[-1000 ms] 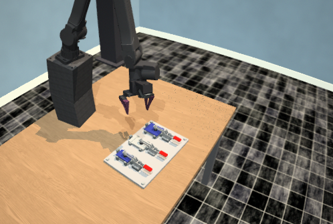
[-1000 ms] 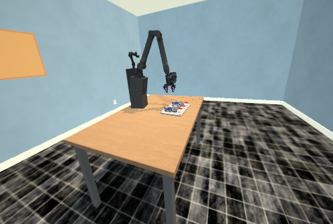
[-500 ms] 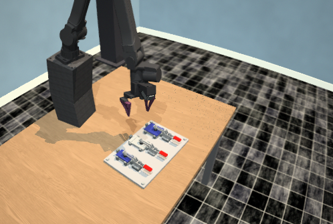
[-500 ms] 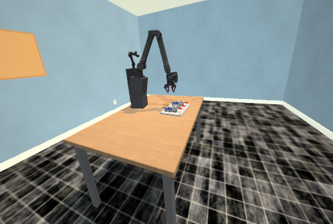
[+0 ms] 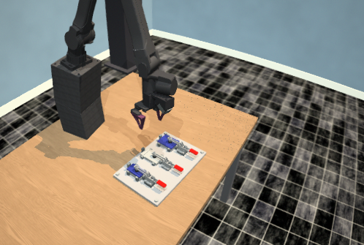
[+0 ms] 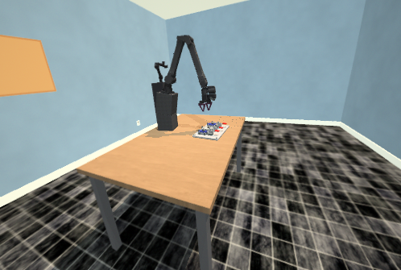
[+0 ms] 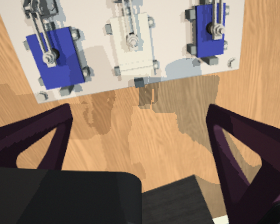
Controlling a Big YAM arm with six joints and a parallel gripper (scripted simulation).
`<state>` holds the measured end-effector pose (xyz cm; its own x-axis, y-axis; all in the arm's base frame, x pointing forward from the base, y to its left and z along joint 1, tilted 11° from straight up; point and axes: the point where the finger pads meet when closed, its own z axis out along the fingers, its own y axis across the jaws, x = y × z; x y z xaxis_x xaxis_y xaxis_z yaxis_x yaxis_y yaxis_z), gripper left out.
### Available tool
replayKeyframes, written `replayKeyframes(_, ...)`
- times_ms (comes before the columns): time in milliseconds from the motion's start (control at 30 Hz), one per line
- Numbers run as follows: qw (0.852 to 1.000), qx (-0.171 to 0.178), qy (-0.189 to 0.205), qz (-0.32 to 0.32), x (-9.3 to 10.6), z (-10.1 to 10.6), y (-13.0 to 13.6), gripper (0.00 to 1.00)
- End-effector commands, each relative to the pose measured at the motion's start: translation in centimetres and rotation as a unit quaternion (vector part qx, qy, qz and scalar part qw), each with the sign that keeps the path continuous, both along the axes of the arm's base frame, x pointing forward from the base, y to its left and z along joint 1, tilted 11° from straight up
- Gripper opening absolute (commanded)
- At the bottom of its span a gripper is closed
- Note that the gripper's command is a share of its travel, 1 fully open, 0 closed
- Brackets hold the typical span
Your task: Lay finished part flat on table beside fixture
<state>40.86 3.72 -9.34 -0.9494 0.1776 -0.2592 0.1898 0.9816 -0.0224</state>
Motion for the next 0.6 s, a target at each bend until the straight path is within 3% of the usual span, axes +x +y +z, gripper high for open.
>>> replayKeyframes(0,1.0,-0.003,0.006,0.015,-0.3,-0.7,0.3,1.0)
replayKeyframes(200,1.0,-0.003,0.006,0.01,-0.3,-0.7,0.1,1.0)
replayKeyframes(233,0.999,0.011,-0.003,0.031,1.7,1.7,-0.5,1.0)
replayKeyframes(367,0.996,0.037,0.018,0.081,2.0,2.7,-1.2,1.0)
replayKeyframes(433,0.995,0.039,0.038,0.083,1.2,1.3,-1.3,1.0)
replayKeyframes(567,0.994,0.039,0.044,0.095,0.5,1.0,-0.4,1.0)
